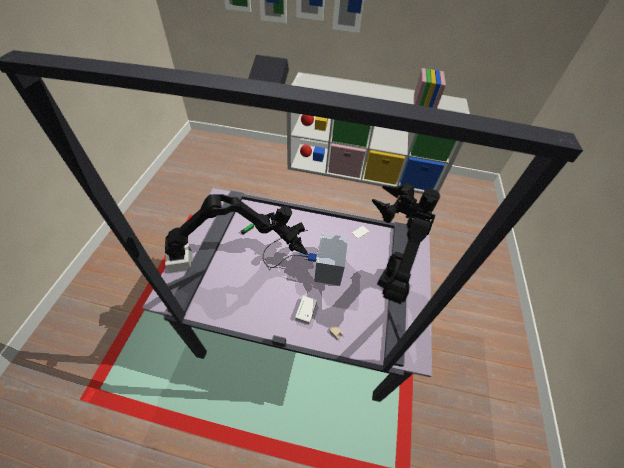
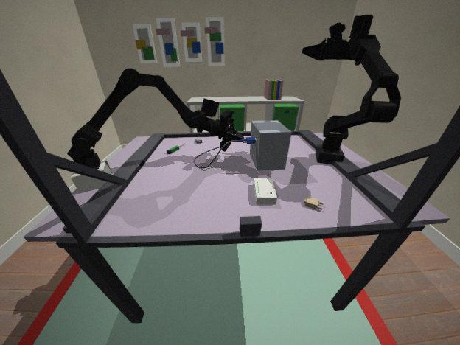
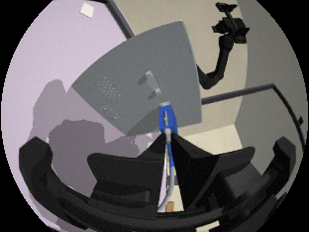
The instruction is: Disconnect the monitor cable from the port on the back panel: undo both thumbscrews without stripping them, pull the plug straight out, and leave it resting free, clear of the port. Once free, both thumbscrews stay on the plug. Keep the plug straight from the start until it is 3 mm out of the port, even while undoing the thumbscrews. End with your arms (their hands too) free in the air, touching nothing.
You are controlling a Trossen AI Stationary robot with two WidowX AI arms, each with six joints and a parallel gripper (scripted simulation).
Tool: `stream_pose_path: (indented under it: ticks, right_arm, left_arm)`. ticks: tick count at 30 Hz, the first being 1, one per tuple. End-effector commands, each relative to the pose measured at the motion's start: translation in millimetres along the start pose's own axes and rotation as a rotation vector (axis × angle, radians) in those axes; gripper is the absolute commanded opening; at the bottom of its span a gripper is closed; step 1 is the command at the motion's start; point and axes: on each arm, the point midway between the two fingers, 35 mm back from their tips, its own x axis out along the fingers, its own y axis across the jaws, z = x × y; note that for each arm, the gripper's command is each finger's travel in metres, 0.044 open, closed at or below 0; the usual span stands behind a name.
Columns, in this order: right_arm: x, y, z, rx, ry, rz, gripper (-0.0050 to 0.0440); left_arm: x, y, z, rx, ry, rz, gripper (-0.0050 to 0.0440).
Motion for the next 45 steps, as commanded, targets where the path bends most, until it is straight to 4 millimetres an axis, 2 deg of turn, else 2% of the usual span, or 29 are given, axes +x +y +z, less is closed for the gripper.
stream_pose_path:
  ticks: [1,45]
  right_arm:
    - [-0.3,1.1,2.9,-0.006,-0.001,0.001,0.044]
    - [-0.3,1.1,2.9,-0.006,-0.001,0.001,0.044]
  left_arm:
    - [-1.7,-11.4,6.1,0.005,-0.007,-0.03,0.0]
    - [-1.4,-3.9,4.3,-0.281,-0.004,-0.232,0.0]
